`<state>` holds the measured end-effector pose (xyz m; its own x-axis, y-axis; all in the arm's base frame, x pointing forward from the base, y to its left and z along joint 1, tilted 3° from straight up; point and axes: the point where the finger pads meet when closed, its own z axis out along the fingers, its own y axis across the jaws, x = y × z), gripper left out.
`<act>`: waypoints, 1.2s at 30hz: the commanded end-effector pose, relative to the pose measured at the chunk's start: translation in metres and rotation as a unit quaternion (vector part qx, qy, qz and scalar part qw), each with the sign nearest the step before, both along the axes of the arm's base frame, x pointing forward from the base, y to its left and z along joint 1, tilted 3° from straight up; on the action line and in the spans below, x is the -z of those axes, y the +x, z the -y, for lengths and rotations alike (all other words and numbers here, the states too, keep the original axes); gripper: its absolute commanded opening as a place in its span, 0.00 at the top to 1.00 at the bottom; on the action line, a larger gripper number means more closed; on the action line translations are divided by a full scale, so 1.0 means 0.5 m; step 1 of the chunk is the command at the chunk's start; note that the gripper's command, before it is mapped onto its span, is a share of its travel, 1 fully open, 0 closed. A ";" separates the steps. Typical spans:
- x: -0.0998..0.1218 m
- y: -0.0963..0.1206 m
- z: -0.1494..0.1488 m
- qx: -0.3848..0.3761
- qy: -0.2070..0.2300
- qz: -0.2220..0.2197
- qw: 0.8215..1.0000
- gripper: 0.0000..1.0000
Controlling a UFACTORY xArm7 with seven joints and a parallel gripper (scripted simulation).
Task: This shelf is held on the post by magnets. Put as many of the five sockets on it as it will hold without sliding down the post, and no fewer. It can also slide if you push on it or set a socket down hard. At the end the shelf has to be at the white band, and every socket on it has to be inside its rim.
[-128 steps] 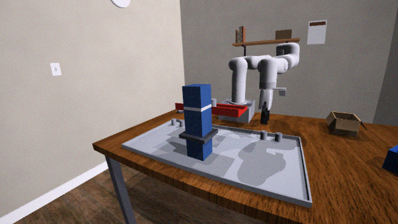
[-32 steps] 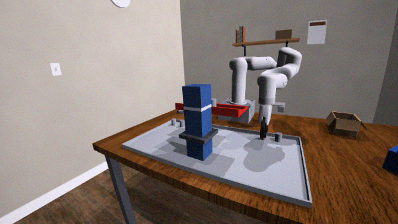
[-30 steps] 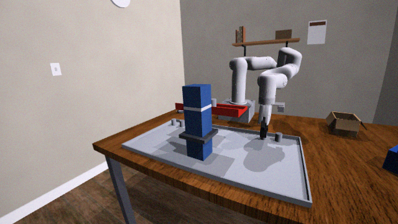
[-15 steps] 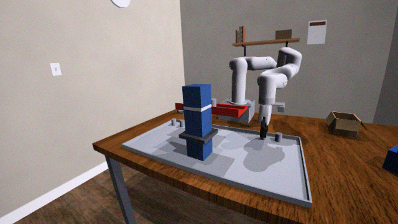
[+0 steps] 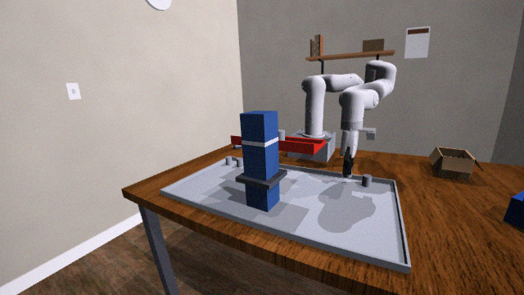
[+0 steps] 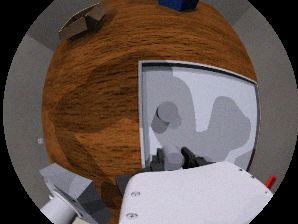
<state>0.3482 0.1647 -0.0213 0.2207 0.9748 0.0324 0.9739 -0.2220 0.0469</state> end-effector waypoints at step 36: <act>-0.069 -0.003 0.001 0.000 0.001 0.001 1.000 1.00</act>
<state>0.3460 0.1639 0.0114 0.2206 0.9749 0.0312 0.9740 -0.2219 0.0456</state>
